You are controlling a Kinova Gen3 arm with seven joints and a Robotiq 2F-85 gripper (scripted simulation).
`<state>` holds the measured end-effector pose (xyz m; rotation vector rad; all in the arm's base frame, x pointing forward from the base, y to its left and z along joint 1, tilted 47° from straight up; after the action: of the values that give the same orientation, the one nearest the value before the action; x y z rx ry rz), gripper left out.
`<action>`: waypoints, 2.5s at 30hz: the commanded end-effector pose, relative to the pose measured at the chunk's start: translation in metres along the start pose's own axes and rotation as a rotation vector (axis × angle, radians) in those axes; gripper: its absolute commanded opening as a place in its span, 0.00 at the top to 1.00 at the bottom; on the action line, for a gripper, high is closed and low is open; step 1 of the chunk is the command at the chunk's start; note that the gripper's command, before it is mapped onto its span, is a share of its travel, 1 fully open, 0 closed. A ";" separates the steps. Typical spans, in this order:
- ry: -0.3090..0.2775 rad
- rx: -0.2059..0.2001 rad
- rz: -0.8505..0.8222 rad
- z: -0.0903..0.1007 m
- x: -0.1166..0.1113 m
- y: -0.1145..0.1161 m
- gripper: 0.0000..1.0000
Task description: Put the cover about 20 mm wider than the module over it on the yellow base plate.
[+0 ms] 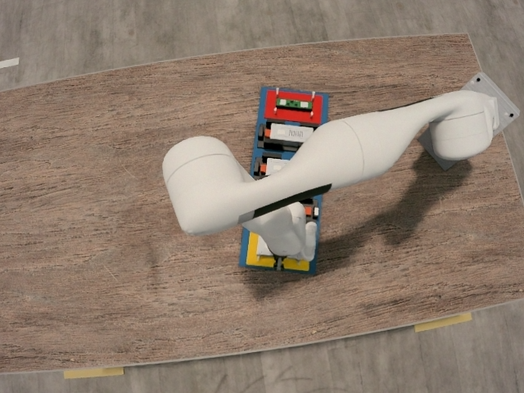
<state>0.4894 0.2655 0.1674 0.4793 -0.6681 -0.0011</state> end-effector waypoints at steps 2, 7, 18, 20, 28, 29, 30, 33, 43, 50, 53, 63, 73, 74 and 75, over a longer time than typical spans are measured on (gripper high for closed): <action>-0.001 0.000 0.000 -0.001 0.000 0.000 1.00; -0.001 0.000 0.000 -0.001 0.000 0.000 1.00; -0.001 0.000 0.000 -0.001 0.000 0.000 1.00; -0.001 0.000 0.000 -0.001 0.000 0.000 1.00; -0.001 0.000 0.000 -0.001 0.000 0.000 1.00; -0.001 0.000 0.000 -0.001 0.000 0.000 0.00; -0.001 0.000 0.000 -0.001 0.000 0.000 0.00; -0.001 0.000 0.000 -0.001 0.000 0.000 0.00; -0.001 0.000 0.000 -0.001 0.000 0.000 0.00; -0.001 0.000 0.000 -0.001 0.000 0.000 0.00; -0.001 0.000 0.000 -0.001 0.000 0.000 0.00; -0.001 0.000 0.000 0.005 0.000 0.000 0.00; -0.001 0.000 0.000 0.059 0.000 0.000 0.00; -0.001 0.000 0.000 0.059 0.000 0.000 0.00; -0.001 0.000 0.000 0.059 0.000 0.000 0.00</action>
<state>0.4557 0.2415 0.2055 0.4774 -0.6690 -0.0012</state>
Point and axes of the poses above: the point where the finger pads meet when closed, its own z axis back along the fingers, its own y axis across the jaws, x = y × z, the point moved 2 cm from there along z, back along the fingers, and after that the axes turned 9 degrees about z, right-handed, at the moved point
